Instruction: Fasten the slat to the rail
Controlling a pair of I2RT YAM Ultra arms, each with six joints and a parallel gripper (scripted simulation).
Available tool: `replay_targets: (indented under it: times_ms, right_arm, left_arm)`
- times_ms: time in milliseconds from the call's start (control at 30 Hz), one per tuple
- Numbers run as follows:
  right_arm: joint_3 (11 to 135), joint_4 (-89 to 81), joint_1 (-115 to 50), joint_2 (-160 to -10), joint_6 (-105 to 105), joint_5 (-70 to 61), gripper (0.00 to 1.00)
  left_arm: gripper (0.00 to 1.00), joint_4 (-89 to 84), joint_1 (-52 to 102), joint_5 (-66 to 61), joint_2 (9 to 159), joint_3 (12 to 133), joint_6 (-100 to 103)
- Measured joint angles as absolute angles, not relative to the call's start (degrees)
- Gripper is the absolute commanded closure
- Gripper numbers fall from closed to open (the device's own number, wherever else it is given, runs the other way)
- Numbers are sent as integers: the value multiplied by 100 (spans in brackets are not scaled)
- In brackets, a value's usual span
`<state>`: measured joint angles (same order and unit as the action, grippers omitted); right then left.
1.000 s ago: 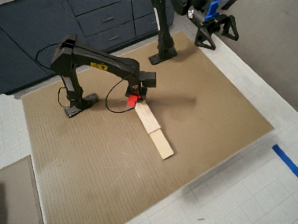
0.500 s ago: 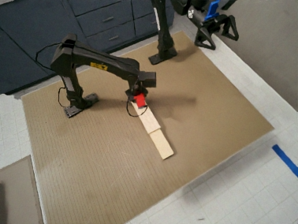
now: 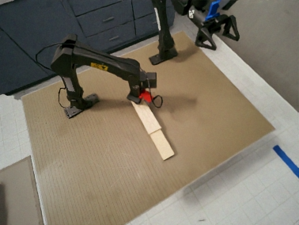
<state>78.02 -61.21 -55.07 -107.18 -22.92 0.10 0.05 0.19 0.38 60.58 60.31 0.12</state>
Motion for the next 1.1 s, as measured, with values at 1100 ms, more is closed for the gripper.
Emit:
replay_targets:
  times_ms: [1100]
  right_arm:
    - [7891, -6213, -5507, -10718, 6134, 16, 66]
  left_arm:
    - [0, 5, 19, 38, 6058, 6031, 12]
